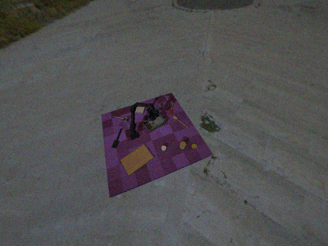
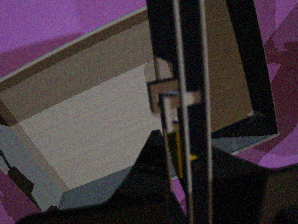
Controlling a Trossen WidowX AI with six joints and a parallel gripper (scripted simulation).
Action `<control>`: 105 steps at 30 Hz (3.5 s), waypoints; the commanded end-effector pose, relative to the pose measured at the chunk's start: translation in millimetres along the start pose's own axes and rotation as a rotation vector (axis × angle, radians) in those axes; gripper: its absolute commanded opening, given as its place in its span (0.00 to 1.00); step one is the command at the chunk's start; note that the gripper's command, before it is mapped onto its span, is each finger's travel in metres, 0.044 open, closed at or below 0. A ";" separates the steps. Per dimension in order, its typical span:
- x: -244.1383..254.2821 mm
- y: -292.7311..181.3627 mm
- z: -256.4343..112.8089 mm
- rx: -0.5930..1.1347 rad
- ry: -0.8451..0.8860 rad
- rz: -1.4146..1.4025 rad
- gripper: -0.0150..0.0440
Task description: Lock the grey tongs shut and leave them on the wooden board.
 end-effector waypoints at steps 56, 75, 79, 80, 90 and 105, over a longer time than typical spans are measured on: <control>-98.3 275.8 -13.6 -0.015 -0.038 -1.138 0.00; -175.3 316.0 -33.1 -0.036 -0.068 -1.402 0.00; -201.9 326.1 -37.1 -0.035 -0.076 -1.492 0.00; -209.7 328.4 -37.2 -0.032 -0.077 -1.509 0.00; -278.7 346.1 -41.1 -0.020 -0.089 -1.734 0.00; -385.2 355.0 -31.5 0.014 -0.074 -2.080 0.00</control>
Point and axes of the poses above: the point midway between the two fingers, 35 mm back from their tips, its own z axis out along the fingers, its own x axis across the jaws, y = z × x, the point moved 6 cm from there along -z, back along the fingers, and after that the axes turned 9 degrees about -z, right-handed, at the moved point
